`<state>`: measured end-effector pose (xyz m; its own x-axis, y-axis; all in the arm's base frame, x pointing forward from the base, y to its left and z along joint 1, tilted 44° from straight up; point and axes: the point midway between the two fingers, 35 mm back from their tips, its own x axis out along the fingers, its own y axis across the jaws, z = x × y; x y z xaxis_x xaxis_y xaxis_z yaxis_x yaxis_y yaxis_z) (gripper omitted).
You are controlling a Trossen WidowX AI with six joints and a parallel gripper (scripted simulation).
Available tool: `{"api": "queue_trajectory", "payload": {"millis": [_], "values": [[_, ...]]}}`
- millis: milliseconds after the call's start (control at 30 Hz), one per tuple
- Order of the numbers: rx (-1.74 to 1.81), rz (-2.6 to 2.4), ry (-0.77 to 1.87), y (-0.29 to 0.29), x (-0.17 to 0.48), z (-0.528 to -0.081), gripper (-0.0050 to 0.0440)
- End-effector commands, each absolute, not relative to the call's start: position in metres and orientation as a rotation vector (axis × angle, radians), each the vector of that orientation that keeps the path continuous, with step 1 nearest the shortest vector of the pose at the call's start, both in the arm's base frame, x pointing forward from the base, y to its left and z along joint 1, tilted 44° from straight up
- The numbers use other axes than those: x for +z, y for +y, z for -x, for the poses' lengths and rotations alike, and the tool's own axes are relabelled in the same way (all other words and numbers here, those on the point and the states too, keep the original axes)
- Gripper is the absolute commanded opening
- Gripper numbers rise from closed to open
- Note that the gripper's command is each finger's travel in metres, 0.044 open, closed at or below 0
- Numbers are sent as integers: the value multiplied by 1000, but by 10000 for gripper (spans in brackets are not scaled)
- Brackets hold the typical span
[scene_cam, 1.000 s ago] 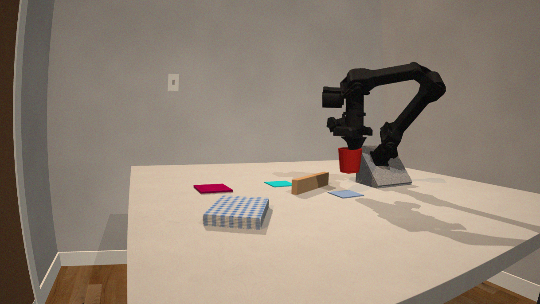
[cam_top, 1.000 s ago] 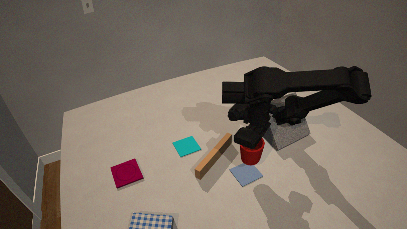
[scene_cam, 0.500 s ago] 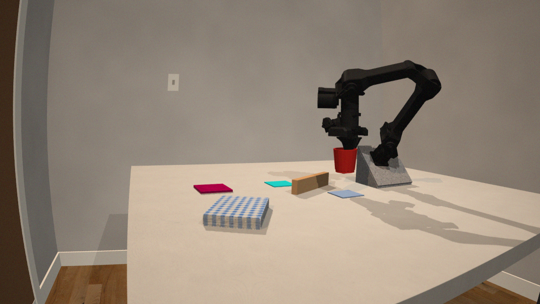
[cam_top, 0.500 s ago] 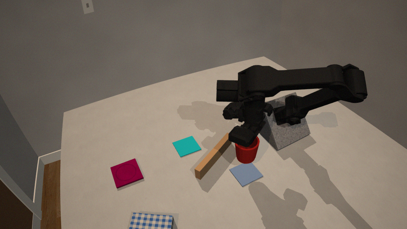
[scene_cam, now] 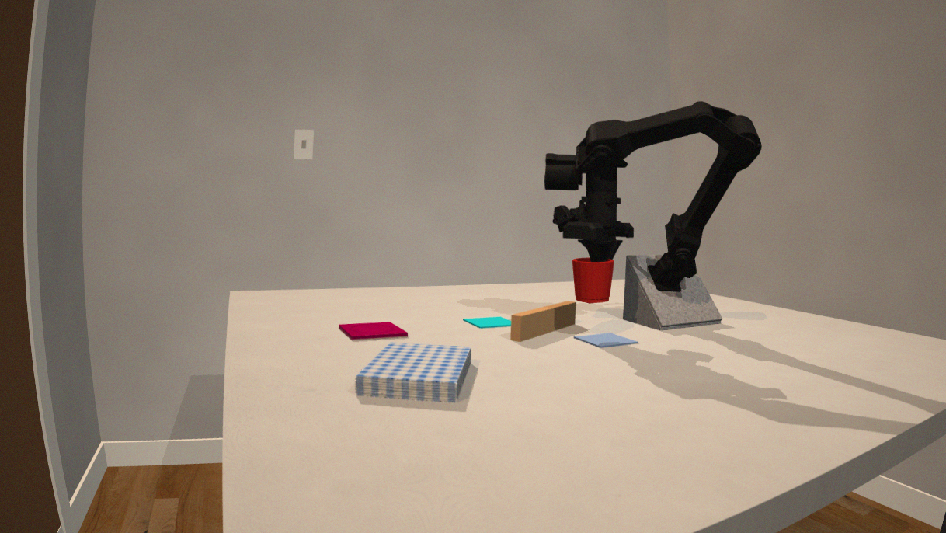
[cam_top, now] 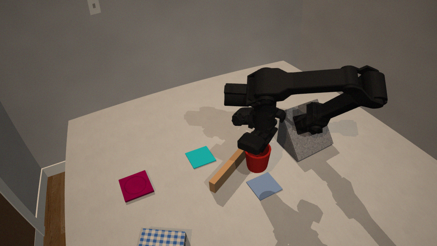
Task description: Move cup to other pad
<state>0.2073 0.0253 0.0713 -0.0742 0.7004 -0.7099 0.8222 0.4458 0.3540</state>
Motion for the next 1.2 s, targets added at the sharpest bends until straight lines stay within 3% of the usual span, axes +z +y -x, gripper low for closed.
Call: {"api": "queue_trajectory", "payload": {"millis": [0, 1167], "values": [[-168, -1288, 1792, 18, 70, -216, 0], [-168, -1286, 1789, -12, 38, -248, 0]]}}
